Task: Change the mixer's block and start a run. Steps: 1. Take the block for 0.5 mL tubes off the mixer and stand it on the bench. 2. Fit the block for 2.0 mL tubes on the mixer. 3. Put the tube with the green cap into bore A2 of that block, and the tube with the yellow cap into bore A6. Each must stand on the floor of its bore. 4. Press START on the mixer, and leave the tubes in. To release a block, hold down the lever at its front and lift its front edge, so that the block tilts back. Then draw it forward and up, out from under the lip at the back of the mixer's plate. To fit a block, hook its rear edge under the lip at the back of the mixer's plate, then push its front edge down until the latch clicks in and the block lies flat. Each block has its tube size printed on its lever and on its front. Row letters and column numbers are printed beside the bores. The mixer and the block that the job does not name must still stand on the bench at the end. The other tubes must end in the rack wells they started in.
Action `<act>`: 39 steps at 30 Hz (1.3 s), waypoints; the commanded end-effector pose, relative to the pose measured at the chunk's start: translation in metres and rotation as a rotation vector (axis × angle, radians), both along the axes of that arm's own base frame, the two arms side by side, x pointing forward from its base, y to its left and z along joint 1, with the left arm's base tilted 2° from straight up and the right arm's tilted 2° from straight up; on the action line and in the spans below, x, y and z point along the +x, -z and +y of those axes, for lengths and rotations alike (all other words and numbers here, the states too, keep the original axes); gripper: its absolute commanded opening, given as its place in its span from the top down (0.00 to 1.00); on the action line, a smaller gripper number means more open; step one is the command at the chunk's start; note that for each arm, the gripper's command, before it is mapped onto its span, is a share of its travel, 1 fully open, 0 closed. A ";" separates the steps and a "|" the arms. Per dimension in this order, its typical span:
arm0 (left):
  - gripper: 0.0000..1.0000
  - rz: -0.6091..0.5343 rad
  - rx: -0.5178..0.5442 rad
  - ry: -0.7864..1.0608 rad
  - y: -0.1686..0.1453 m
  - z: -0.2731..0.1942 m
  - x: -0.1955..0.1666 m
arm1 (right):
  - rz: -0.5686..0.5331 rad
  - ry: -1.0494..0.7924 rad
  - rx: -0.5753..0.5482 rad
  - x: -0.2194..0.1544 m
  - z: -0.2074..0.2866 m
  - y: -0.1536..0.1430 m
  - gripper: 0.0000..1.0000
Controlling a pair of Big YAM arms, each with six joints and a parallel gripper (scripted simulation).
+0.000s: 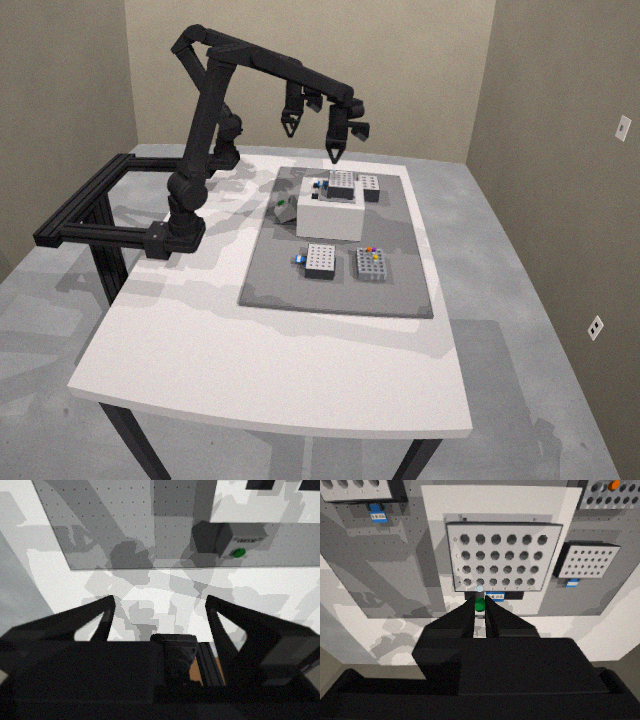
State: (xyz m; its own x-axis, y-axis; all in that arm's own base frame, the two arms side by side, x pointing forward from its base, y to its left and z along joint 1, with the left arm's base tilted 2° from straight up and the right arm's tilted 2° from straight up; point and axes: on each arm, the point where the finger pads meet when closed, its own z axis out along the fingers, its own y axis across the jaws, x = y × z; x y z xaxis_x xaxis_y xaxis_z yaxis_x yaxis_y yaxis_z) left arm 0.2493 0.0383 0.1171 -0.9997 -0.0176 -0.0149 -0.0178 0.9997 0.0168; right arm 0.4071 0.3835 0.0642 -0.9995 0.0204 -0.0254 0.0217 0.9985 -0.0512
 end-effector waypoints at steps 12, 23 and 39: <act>0.00 -0.090 0.009 0.000 -0.030 0.001 0.027 | 0.019 -0.015 -0.015 -0.003 0.003 0.016 0.91; 0.00 -0.097 0.010 0.000 -0.033 0.002 0.030 | -0.014 -0.013 0.017 0.000 0.005 -0.008 0.91; 0.00 -0.038 0.003 -0.001 -0.010 -0.001 0.010 | -0.030 -0.011 0.032 0.004 0.007 -0.013 0.91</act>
State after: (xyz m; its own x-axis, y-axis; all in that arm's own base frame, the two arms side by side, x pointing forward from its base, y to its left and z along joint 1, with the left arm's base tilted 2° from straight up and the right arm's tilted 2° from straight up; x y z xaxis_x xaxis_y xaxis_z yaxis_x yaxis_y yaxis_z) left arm 0.2510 0.0385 0.1190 -0.9996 -0.0175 -0.0206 -0.0179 0.9997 0.0175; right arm 0.4071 0.3836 0.0610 -0.9995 0.0204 -0.0241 0.0216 0.9984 -0.0522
